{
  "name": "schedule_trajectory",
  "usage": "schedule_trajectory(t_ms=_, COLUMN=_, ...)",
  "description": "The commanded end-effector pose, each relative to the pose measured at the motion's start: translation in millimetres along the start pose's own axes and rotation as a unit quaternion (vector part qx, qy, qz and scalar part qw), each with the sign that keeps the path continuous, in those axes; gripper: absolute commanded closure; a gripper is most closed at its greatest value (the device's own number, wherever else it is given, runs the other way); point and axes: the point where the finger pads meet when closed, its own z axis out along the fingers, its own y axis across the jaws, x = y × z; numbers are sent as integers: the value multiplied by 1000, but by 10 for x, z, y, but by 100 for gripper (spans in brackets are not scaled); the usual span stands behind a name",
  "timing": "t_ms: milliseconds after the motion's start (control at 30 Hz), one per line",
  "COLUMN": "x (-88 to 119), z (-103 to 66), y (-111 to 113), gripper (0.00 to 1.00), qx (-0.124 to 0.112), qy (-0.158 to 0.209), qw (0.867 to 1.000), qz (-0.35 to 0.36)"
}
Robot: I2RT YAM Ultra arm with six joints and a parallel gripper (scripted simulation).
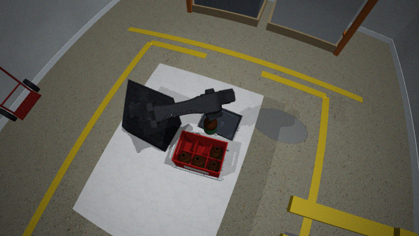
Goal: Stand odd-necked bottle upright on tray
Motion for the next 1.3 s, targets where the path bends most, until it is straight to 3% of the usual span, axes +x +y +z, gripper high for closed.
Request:
schedule_trajectory(t_ms=0, x=-127, z=-156, y=73, gripper=100, qx=9, qy=-16, qw=1000, qz=-3)
schedule_trajectory(t_ms=233, x=-136, z=-228, y=52, gripper=100, qx=11, qy=-25, qw=1000, qz=4)
schedule_trajectory(t_ms=533, x=-184, z=-157, y=98, gripper=100, qx=10, qy=-18, qw=1000, qz=-2)
schedule_trajectory(t_ms=1267, x=-164, z=-216, y=59, gripper=100, qx=13, qy=-26, qw=1000, qz=4)
